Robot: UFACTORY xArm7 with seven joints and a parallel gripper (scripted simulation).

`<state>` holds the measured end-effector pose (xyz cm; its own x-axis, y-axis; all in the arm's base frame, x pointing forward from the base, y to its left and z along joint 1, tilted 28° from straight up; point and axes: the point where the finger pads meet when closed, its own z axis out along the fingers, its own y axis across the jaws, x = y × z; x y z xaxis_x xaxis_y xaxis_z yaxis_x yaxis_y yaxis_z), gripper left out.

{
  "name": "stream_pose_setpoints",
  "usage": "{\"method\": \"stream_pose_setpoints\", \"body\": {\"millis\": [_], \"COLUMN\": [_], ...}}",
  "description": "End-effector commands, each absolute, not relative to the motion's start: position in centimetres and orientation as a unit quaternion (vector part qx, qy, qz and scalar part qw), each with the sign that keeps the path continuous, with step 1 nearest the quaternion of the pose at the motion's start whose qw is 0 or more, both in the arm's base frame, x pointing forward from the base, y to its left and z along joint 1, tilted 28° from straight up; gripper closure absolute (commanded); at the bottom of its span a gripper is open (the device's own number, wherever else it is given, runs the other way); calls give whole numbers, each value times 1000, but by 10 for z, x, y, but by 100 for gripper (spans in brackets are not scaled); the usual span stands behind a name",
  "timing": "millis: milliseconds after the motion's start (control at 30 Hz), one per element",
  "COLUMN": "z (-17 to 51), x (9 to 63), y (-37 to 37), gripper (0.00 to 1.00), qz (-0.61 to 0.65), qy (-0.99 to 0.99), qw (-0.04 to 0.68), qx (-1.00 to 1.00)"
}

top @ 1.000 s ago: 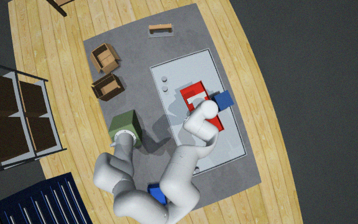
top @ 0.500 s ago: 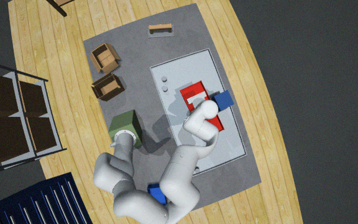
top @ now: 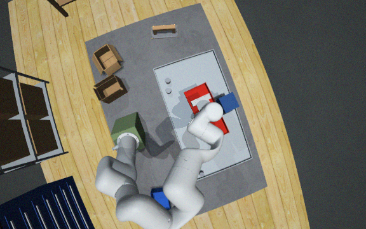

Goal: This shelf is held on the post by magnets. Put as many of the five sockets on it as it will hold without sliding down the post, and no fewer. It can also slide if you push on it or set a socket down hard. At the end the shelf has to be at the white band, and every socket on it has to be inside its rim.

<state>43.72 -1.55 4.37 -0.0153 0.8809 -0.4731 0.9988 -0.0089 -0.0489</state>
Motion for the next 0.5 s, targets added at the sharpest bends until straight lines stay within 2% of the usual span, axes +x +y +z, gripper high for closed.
{"method": "stream_pose_setpoints", "body": {"millis": [0,467], "z": [45,50], "x": [439,439], "y": [-14,-11], "gripper": [48,48], "qz": [-188,-188], "qy": [687,687], "qw": [156,156], "qx": [684,684]}}
